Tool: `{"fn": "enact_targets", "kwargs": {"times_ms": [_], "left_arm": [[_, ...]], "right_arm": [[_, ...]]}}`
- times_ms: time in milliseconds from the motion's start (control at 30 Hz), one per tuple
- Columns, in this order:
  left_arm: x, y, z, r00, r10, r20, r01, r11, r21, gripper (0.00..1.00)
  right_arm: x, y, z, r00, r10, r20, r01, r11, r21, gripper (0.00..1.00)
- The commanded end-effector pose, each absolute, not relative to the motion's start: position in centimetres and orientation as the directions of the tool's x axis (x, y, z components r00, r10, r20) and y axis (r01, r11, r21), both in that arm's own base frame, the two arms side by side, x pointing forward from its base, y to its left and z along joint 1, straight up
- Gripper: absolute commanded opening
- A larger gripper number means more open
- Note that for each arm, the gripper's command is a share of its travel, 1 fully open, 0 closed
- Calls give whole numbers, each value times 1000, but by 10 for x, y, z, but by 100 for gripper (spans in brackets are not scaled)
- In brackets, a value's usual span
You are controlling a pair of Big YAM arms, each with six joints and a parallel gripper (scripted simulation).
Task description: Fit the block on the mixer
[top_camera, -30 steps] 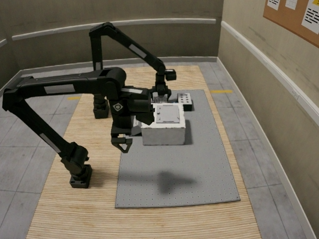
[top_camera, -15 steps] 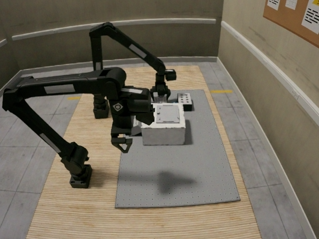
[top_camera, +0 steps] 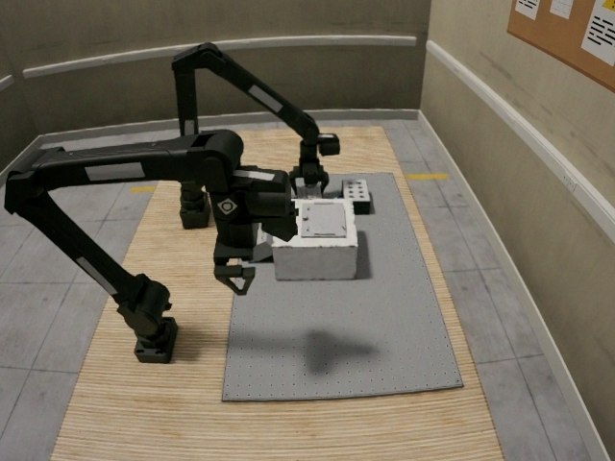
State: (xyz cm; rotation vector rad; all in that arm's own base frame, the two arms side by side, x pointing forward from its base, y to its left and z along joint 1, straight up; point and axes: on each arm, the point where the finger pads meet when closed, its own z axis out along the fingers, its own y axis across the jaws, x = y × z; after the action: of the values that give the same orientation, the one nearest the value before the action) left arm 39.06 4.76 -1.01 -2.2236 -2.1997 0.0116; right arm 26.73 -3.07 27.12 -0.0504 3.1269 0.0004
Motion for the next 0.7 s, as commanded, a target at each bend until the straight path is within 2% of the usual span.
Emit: {"fn": "enact_targets", "kwargs": {"times_ms": [0, 667], "left_arm": [[410, 54, 6, -4, 1000, 9, 1000, 3, 26, 0], [410, 54, 6, -4, 1000, 9, 1000, 3, 26, 0]], "right_arm": [[274, -36, 283, -998, -27, -58, -26, 1000, -10, 100], [274, -36, 284, -998, -28, -64, -27, 1000, -11, 100]]}}
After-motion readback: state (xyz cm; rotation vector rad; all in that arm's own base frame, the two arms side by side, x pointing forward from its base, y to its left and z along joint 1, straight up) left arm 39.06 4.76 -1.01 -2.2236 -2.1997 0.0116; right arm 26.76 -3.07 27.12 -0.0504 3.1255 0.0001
